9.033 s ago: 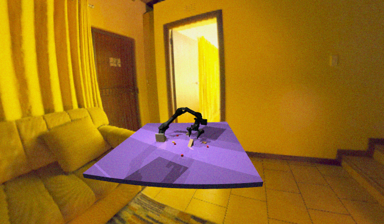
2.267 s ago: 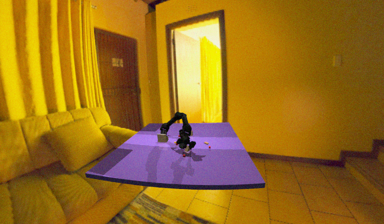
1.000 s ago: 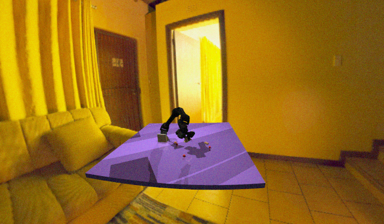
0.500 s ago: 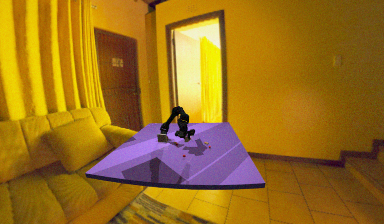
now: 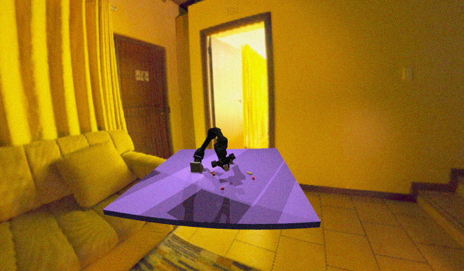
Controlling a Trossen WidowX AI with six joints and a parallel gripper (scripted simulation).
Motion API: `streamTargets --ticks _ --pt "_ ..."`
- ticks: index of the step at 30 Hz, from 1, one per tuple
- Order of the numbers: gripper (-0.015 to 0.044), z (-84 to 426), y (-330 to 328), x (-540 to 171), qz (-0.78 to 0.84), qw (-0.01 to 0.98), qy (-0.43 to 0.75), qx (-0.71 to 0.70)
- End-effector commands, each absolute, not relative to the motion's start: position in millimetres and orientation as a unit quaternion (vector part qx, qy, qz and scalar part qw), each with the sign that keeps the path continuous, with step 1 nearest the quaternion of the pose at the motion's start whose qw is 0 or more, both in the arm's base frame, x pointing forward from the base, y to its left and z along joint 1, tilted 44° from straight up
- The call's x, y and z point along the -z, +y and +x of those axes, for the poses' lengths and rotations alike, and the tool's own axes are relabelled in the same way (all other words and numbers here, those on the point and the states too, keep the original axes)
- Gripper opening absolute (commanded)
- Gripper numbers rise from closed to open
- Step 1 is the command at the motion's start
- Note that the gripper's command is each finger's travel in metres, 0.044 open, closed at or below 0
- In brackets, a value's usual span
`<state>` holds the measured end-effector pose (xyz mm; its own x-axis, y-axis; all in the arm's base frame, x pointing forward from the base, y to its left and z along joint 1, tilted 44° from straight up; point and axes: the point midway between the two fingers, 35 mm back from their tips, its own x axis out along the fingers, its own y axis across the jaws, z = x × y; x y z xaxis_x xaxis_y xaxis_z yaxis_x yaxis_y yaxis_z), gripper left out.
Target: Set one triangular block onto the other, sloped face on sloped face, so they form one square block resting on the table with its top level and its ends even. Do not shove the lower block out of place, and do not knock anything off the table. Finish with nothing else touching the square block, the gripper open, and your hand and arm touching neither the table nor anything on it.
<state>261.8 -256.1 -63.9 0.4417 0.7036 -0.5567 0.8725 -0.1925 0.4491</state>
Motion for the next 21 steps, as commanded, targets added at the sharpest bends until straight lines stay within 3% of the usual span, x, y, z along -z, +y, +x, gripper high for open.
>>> streamTargets --ticks 1,21 --pt "0.0000 262.1 -256.0 62.5 0.739 0.424 0.516 0.088" --pt "0.0000 261.7 -253.5 59.3 0.545 0.673 0.498 -0.045"
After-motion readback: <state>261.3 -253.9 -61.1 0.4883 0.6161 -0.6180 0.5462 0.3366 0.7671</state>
